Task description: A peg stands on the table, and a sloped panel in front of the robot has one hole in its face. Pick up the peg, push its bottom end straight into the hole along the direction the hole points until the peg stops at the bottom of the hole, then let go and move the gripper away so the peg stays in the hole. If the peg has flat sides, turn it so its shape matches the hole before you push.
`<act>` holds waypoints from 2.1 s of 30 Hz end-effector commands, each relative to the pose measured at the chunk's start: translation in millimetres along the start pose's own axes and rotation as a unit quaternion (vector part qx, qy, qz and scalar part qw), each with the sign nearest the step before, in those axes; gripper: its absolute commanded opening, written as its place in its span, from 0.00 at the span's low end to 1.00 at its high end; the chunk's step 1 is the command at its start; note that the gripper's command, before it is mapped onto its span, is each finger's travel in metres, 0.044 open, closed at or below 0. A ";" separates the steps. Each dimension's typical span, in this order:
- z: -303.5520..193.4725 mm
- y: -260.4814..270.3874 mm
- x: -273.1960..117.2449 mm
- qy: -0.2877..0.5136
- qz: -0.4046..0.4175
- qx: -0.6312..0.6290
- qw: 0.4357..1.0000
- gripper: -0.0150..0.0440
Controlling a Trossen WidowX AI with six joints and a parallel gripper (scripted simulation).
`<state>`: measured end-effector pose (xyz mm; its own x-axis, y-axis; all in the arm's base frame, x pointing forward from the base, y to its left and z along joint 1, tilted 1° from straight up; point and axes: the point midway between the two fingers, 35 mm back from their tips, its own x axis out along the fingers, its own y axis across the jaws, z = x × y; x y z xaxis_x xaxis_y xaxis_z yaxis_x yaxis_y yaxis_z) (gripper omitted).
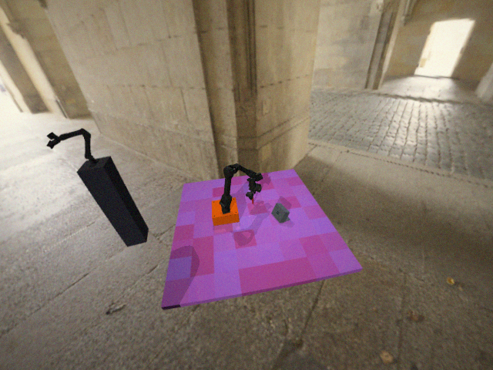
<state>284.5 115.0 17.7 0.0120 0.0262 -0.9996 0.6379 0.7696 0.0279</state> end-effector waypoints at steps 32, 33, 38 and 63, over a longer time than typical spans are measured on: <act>-0.9 -3.1 35.8 0.001 -0.001 0.000 1.000 0.60; -0.9 -3.1 35.8 0.001 -0.001 0.000 1.000 0.56; -0.9 -3.1 35.8 0.001 -0.001 0.000 1.000 0.37; -2.1 -3.3 -36.1 0.000 -0.004 0.001 1.000 0.25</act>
<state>279.2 112.9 38.5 -0.0047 0.0195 -0.9998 0.6387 0.7693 0.0120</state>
